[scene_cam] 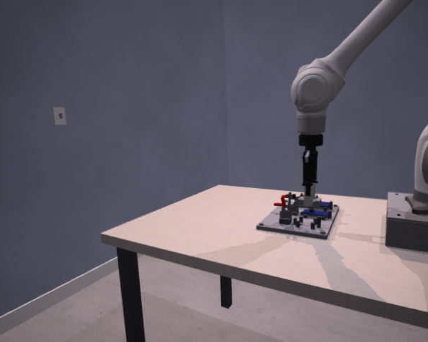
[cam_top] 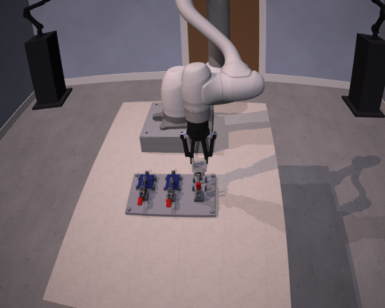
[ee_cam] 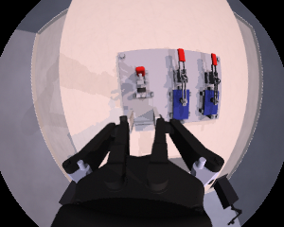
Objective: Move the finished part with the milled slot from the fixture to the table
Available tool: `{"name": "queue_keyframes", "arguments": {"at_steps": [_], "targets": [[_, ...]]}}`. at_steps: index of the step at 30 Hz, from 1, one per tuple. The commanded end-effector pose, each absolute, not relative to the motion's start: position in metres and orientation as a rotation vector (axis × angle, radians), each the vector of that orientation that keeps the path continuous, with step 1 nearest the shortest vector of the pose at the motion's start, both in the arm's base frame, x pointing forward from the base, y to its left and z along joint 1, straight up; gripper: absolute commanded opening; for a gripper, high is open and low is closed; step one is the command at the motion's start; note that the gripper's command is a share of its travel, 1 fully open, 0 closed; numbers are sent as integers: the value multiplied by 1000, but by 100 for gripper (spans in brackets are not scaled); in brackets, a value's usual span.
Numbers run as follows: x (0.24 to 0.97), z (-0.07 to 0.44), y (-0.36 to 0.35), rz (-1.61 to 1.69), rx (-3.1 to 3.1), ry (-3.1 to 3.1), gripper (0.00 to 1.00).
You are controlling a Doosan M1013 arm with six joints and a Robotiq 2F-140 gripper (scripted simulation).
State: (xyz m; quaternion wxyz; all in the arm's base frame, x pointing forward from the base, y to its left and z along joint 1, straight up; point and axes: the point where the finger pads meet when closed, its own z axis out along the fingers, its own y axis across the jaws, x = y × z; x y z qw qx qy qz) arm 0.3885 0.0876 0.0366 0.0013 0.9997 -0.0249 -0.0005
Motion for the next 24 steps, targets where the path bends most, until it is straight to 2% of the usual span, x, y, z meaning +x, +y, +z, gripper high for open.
{"name": "queue_keyframes", "arguments": {"at_steps": [1,24], "targets": [[389,37,88,-2,3138,-78,0],[390,37,108,-2,3138,-78,0]]}}
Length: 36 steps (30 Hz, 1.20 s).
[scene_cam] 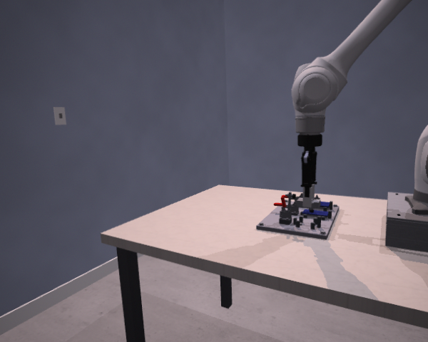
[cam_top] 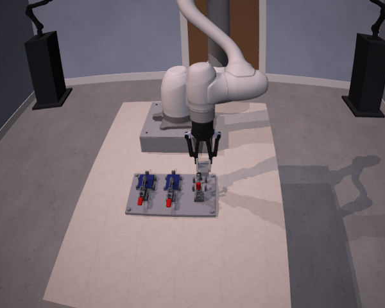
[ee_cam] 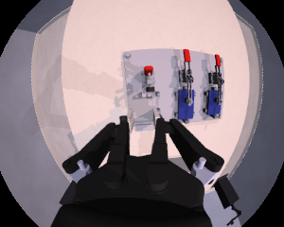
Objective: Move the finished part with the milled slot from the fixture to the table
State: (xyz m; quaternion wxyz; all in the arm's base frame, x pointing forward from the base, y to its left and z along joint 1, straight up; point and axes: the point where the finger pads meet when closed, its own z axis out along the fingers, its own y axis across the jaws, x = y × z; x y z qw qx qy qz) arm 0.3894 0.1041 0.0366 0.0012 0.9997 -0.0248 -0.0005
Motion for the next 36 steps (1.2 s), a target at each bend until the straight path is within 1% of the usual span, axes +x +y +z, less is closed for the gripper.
{"name": "queue_keyframes", "arguments": {"at_steps": [1,36], "targets": [[390,37,110,-2,3138,-78,0],[393,36,178,-2,3138,-78,0]]}}
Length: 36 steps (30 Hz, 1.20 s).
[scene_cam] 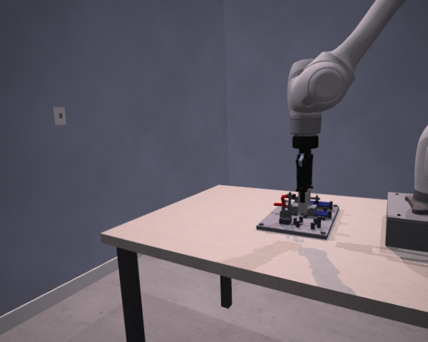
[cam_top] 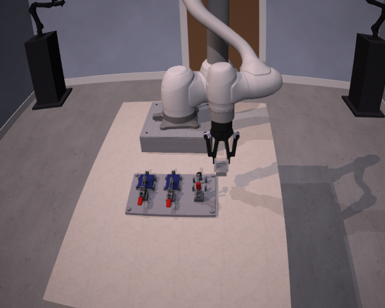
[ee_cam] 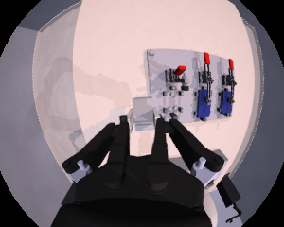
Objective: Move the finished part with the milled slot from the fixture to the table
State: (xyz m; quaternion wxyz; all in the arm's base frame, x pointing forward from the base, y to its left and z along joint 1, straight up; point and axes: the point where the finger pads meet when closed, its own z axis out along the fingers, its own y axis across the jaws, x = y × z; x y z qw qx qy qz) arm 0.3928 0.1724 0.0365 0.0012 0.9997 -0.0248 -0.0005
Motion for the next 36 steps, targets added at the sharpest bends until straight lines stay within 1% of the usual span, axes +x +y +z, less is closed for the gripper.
{"name": "queue_keyframes", "arguments": {"at_steps": [1,18,36], "targets": [[393,36,180,-2,3138,-78,0],[394,36,199,-2,3138,-78,0],[394,36,202,-2,3138,-78,0]]}}
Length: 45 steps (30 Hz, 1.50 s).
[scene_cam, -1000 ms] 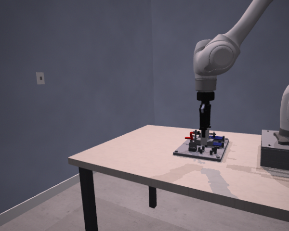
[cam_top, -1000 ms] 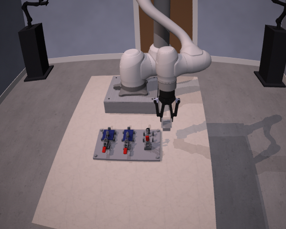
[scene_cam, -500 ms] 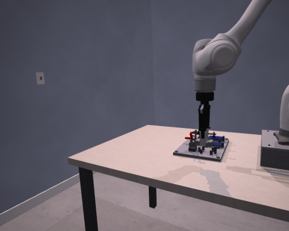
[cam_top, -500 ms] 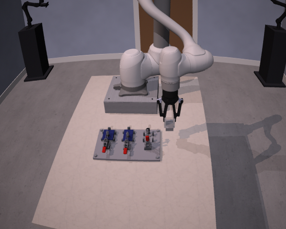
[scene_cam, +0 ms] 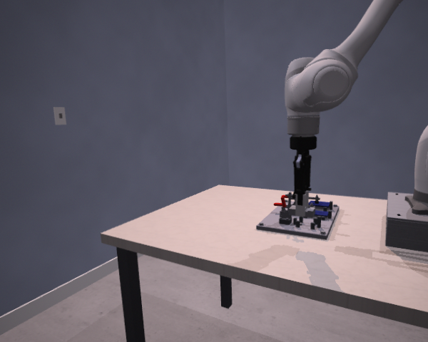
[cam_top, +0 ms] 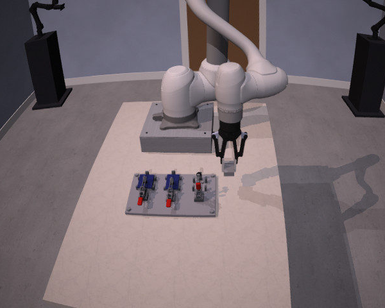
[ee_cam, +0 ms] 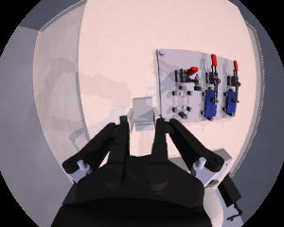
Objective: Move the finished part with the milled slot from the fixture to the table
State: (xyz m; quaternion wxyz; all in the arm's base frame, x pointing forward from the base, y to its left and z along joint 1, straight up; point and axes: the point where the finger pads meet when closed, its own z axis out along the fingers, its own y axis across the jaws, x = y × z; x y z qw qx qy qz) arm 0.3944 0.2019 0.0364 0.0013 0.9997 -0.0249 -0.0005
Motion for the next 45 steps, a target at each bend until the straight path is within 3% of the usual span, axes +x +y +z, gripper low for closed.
{"name": "queue_keyframes", "arguments": {"at_steps": [1,45], "targets": [[394,36,202,-1,3138,-78,0],[394,32,202,-1,3138,-78,0]]}}
